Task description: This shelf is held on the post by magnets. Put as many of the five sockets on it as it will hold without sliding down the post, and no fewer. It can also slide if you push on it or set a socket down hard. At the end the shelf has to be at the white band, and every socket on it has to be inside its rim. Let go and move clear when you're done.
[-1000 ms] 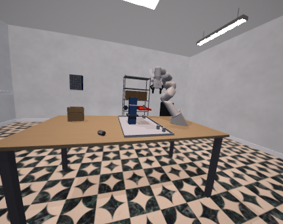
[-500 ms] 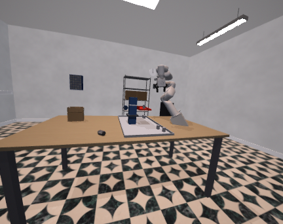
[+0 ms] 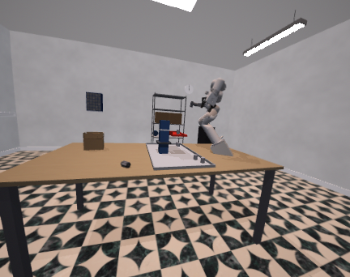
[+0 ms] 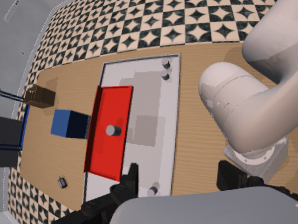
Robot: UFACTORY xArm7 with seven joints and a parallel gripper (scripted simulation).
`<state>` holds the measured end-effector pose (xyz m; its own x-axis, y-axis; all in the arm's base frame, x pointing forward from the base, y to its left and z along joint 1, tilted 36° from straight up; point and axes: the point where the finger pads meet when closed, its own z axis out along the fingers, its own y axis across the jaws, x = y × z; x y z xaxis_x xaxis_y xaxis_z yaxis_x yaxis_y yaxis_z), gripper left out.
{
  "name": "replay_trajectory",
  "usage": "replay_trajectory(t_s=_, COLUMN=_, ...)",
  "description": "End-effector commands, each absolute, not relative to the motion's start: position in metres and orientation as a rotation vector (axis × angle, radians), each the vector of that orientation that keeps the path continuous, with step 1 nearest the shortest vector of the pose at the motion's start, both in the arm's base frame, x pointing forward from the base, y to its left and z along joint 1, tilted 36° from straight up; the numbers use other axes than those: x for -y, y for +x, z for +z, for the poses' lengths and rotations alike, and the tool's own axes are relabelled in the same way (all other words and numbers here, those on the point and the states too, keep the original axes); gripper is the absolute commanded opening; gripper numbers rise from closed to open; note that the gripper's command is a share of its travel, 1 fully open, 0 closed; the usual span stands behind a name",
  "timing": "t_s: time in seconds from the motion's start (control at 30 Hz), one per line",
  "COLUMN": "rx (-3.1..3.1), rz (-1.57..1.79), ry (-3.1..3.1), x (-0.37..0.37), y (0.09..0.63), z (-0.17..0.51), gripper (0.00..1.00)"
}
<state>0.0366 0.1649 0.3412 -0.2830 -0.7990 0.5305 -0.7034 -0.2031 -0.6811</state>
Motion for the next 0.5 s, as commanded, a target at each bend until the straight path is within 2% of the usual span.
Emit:
replay_trajectory(t_s=0.0, rx=-1.724, rz=-1.586, ry=-1.665, x=-0.183, y=0.014, z=0.342, gripper=1.00)
replay_trajectory(t_s=0.47, rx=-1.419, rz=-1.530, ry=-1.410, x=-0.205, y=-0.034, z=0.340, gripper=1.00)
